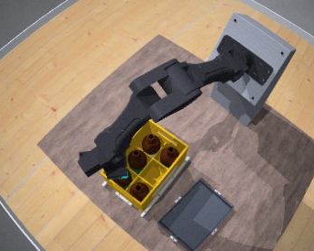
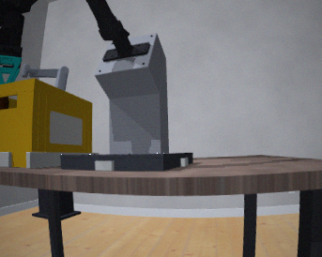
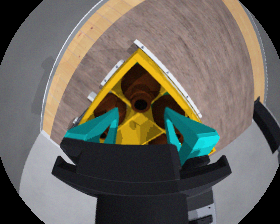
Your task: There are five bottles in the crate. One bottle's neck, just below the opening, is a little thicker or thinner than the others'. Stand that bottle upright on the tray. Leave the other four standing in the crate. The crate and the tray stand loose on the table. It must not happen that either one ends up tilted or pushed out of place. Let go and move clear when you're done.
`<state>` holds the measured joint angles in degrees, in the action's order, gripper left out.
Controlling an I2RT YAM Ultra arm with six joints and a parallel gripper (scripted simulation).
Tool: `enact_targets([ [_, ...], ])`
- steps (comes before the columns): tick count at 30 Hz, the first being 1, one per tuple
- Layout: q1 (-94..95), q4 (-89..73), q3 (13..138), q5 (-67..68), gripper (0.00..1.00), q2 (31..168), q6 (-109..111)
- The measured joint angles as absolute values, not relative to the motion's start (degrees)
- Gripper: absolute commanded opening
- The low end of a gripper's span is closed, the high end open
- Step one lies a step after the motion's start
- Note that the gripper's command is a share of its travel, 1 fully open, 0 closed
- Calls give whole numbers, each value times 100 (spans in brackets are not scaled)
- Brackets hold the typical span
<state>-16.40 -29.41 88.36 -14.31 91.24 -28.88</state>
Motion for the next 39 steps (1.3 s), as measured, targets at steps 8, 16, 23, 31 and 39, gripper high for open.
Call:
enact_targets([
  [8, -1612, -2869, 8836, -1411, 61, 9196, -2902],
  [16, -1577, -2814, 8866, -1382, 61, 9341, -2921],
  [23, -1570, -2733, 8914, -1365, 61, 9408, -2932],
  [31, -1538, -2661, 8943, -1341, 61, 9526, -2947],
  [39, -1522, -2602, 8960, -1332, 61, 9592, -2952],
])
